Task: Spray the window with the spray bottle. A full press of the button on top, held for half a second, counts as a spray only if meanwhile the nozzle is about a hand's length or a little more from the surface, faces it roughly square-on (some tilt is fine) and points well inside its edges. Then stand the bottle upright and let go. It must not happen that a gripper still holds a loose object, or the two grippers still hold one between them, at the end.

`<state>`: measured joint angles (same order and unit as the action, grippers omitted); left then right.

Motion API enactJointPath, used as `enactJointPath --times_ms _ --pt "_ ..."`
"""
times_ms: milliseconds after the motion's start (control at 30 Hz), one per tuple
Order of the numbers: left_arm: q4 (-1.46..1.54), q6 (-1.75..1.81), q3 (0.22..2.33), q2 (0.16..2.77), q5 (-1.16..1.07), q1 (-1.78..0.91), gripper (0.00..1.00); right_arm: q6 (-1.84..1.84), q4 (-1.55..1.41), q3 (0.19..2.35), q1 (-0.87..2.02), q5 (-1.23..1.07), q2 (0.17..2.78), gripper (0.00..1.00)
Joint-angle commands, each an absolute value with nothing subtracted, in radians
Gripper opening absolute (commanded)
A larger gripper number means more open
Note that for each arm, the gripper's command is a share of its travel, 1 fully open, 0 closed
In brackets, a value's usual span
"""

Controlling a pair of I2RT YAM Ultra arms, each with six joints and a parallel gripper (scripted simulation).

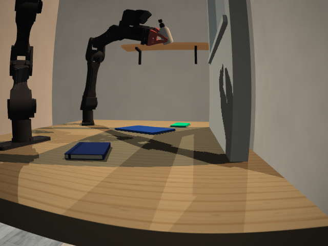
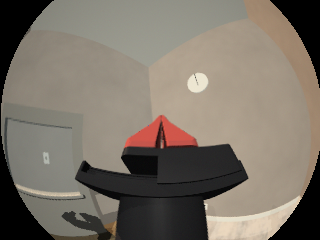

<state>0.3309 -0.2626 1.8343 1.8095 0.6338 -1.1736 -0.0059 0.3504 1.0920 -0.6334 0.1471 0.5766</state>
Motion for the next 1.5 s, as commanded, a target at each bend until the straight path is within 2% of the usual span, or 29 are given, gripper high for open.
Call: enactJointPath --times_ms 0,200,300,367,1467 --pt "0.303 -0.264 1.872 1.78 0.634 -1.181 0.0 -0.008 0.387 1.067 -0.691 0.154 0.547 0.0" --pt "0.303 -0.264 1.872 1.78 0.634 -1.181 0.0 -0.043 0.419 1.122 -0.689 0.176 0.548 0.0" --pt "0.303 -0.264 1.872 1.78 0.634 -1.181 0.0 -0.002 0.406 1.076 -0.735 0.174 0.569 0.0" --pt "0.303 -0.264 1.872 1.78 0.634 -1.181 0.0 -0.033 0.454 1.087 -0.703 0.173 0.511 0.0" --pt "0.303 -0.264 1.872 1.78 0.634 -1.181 0.0 -0.056 0.474 1.104 -0.773 0.19 0.51 0.0"
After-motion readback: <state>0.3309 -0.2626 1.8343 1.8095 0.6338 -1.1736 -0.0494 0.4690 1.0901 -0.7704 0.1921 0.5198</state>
